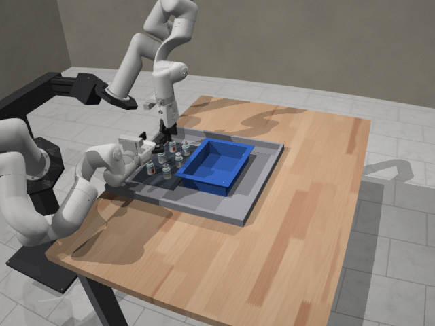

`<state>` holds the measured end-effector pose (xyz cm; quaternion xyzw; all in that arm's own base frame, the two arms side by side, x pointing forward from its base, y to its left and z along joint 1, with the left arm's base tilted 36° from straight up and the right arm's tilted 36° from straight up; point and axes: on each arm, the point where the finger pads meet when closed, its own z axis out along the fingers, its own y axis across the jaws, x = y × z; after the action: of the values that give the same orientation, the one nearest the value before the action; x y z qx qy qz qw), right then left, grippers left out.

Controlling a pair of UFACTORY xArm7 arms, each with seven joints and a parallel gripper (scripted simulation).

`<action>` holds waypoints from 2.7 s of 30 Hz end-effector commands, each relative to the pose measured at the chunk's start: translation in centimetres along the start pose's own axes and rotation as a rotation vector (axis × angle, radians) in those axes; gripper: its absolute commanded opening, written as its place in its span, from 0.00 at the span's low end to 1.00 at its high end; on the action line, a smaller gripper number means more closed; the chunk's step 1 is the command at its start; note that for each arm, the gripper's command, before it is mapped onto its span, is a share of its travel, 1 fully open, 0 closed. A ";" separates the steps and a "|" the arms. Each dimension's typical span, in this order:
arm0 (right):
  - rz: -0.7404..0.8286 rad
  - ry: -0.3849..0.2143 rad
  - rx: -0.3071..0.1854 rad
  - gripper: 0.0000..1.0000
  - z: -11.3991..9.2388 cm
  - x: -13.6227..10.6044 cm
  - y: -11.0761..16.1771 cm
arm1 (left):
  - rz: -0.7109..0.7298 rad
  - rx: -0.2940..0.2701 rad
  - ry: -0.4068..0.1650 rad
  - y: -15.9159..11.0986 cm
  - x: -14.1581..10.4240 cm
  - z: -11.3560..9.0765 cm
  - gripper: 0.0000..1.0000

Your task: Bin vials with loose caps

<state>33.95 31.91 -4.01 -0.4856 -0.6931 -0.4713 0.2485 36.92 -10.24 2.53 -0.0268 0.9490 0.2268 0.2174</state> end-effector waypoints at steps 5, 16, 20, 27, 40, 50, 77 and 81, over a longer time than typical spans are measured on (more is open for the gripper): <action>-0.002 0.004 0.001 1.00 0.0 0.3 0.0 | 0.001 0.003 -0.003 -0.2 -0.1 1.0 0.50; -0.002 0.004 0.001 1.00 0.1 0.2 0.0 | 0.001 0.003 -0.002 -0.1 0.0 1.1 0.50; -0.002 0.004 0.001 1.00 0.1 0.2 0.0 | 0.001 0.003 -0.002 -0.1 0.0 1.3 0.50; -0.002 0.004 0.001 1.00 0.1 0.2 0.0 | 0.001 0.003 -0.002 -0.1 0.0 1.4 0.50; -0.002 0.004 0.001 1.00 0.0 0.3 0.0 | 0.001 0.003 -0.002 -0.2 -0.1 1.4 0.50; -0.002 0.004 0.001 1.00 0.0 0.2 0.0 | 0.001 0.003 -0.002 -0.2 -0.1 1.4 0.48; -0.002 0.004 0.001 1.00 0.1 0.3 0.0 | 0.001 0.003 -0.002 -0.1 -0.1 1.3 0.46; -0.002 0.004 0.001 1.00 0.1 0.2 0.0 | 0.001 0.003 -0.002 -0.1 -0.1 1.3 0.44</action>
<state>33.93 31.95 -4.01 -0.4856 -0.6931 -0.4713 0.2486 37.47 -9.62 1.41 -0.0267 0.9490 0.2269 0.2172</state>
